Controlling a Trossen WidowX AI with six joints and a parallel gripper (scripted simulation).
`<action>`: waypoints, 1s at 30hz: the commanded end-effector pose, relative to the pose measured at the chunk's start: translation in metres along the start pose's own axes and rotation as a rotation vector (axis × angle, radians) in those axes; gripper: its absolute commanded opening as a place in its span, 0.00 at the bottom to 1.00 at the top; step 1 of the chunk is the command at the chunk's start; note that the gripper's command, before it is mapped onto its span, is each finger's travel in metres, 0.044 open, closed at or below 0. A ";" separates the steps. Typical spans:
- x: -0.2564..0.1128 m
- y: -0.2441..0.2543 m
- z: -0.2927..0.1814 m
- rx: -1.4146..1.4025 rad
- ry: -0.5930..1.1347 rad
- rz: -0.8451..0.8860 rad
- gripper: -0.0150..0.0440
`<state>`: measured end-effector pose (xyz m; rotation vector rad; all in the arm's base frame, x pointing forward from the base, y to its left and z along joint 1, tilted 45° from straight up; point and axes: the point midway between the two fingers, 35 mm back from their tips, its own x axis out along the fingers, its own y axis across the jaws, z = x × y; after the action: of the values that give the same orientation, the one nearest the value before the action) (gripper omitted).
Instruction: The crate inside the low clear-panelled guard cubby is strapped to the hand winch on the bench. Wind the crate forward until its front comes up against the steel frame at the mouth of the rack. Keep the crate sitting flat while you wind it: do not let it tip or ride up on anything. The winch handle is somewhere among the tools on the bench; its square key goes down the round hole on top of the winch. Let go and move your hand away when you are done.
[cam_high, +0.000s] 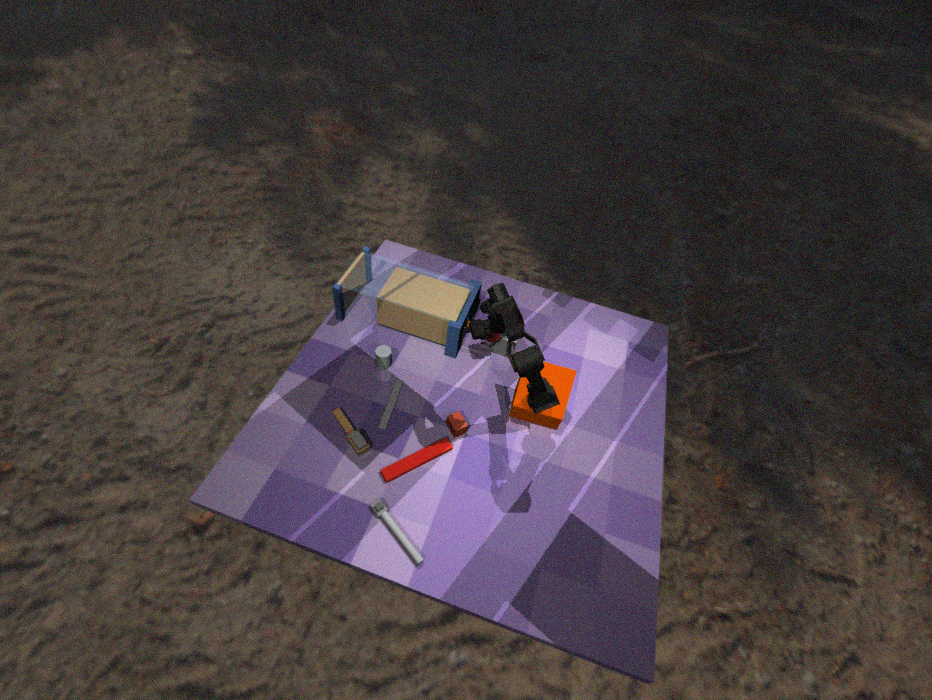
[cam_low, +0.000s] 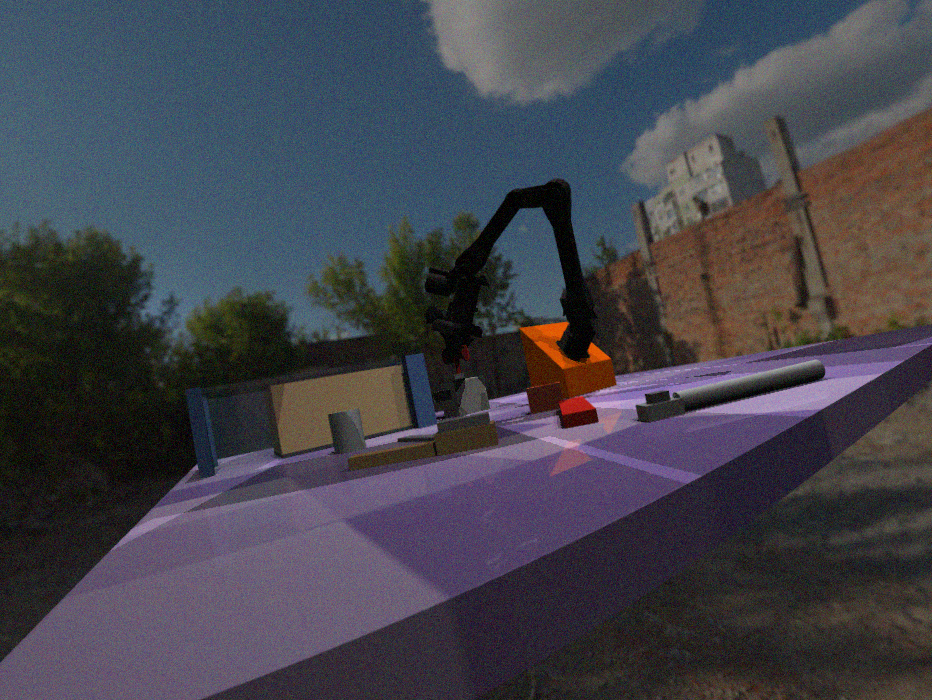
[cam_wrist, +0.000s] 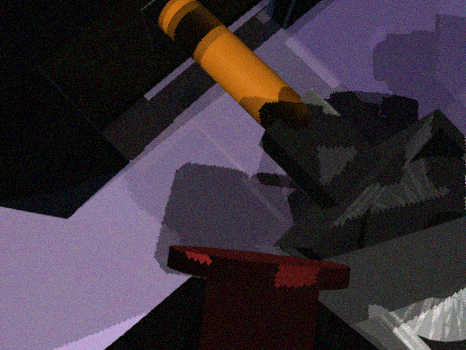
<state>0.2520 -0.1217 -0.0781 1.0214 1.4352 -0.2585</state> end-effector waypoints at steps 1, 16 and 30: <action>-0.003 -0.006 -0.012 0.009 0.018 -0.007 0.25; -0.011 -0.020 -0.029 0.009 0.019 -0.008 0.25; -0.017 -0.037 -0.042 0.010 0.019 -0.009 0.25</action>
<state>0.2075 -0.1204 -0.0696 1.0267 1.4350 -0.2437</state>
